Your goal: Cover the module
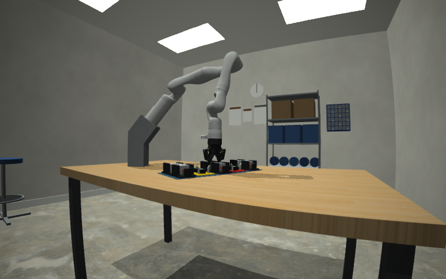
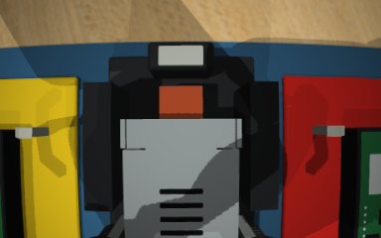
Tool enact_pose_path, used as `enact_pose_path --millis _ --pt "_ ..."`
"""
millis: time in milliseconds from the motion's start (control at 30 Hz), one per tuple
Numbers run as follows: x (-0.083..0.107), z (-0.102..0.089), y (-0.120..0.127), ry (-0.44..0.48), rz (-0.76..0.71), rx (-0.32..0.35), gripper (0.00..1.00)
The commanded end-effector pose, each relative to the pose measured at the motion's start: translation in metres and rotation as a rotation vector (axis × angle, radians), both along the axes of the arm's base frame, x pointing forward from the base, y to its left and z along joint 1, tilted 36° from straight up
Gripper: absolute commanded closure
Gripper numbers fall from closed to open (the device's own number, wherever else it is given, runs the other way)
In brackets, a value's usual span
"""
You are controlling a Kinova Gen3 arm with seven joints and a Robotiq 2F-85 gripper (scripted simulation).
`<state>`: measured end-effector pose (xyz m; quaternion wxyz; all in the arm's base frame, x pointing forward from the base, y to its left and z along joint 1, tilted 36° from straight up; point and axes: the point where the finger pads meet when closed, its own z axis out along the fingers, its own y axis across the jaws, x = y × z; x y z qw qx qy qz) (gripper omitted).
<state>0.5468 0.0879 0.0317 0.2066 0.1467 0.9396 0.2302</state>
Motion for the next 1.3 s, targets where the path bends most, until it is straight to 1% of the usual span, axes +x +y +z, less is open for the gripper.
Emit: enact_pose_path --millis 0,200,233,1267 --pt "0.0003 0.0006 -0.0006 -0.001 -0.001 0.0 1.0" --pt "0.0003 0.0006 -0.0006 -0.001 -0.001 0.0 1.0" --pt "0.0003 0.0006 -0.0006 -0.001 -0.001 0.0 0.0" --pt "0.0003 0.0006 -0.0006 -0.001 -0.001 0.0 0.0"
